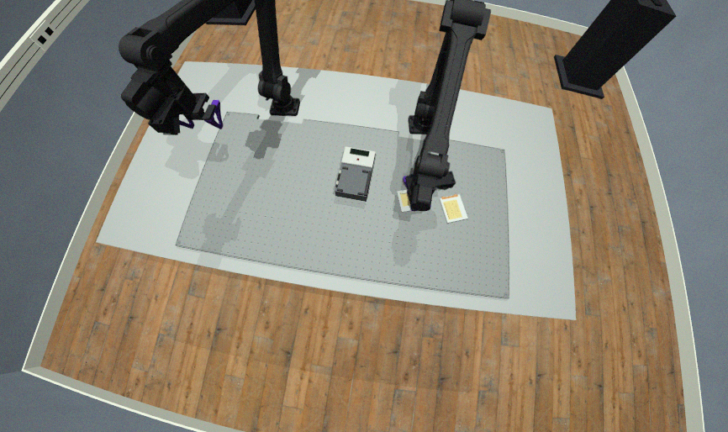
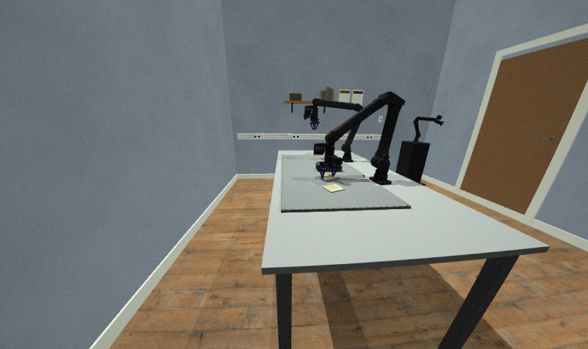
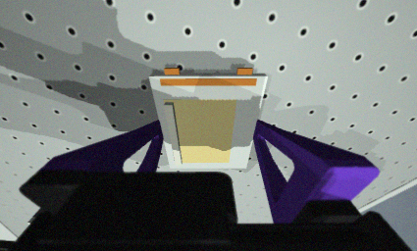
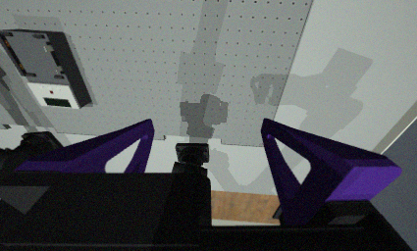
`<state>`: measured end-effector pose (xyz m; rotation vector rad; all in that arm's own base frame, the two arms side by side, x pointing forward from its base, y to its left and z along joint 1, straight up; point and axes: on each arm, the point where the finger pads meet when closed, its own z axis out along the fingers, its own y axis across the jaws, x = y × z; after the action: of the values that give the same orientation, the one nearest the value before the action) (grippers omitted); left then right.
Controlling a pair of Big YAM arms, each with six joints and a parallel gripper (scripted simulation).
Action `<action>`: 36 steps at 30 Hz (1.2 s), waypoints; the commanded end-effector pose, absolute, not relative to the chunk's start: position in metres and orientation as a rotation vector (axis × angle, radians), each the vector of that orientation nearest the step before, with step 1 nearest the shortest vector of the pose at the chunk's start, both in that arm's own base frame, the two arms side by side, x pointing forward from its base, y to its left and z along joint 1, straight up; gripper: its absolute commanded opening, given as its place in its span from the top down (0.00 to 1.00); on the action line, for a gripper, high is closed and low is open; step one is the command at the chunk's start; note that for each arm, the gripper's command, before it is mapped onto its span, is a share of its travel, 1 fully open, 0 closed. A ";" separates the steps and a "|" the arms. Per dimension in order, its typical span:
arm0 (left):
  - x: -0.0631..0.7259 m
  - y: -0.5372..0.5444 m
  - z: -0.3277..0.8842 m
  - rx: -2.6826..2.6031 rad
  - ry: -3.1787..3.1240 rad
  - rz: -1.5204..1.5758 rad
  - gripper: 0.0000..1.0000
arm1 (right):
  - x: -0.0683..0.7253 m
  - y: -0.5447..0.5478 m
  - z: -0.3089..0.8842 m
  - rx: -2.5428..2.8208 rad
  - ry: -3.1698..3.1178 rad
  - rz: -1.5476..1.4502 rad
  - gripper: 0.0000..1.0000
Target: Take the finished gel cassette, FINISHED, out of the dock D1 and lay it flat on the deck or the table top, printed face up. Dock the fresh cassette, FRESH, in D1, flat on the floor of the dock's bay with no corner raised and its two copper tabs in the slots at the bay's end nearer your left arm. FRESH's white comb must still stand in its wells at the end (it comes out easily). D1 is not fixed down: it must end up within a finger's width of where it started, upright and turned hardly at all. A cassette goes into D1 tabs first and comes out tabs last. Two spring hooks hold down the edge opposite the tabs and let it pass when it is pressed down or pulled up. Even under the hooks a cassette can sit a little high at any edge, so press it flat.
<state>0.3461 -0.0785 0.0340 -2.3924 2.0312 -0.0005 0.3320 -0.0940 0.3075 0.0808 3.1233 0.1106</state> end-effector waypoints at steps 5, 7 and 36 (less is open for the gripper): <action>0.350 -0.080 0.027 -2.376 2.041 -0.018 1.00 | 0.341 -0.101 0.327 0.112 3.109 0.107 0.00; 0.350 -0.080 0.026 -2.376 2.041 -0.018 1.00 | 0.341 -0.101 0.327 0.112 3.109 0.107 0.00; 0.351 -0.079 0.022 -2.376 2.041 -0.018 1.00 | 0.341 -0.101 0.327 0.112 3.109 0.107 0.00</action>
<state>0.3470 -0.0787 0.0228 -2.3870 2.0352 -0.0050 0.3320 -0.0940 0.3075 0.0808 3.1233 0.1106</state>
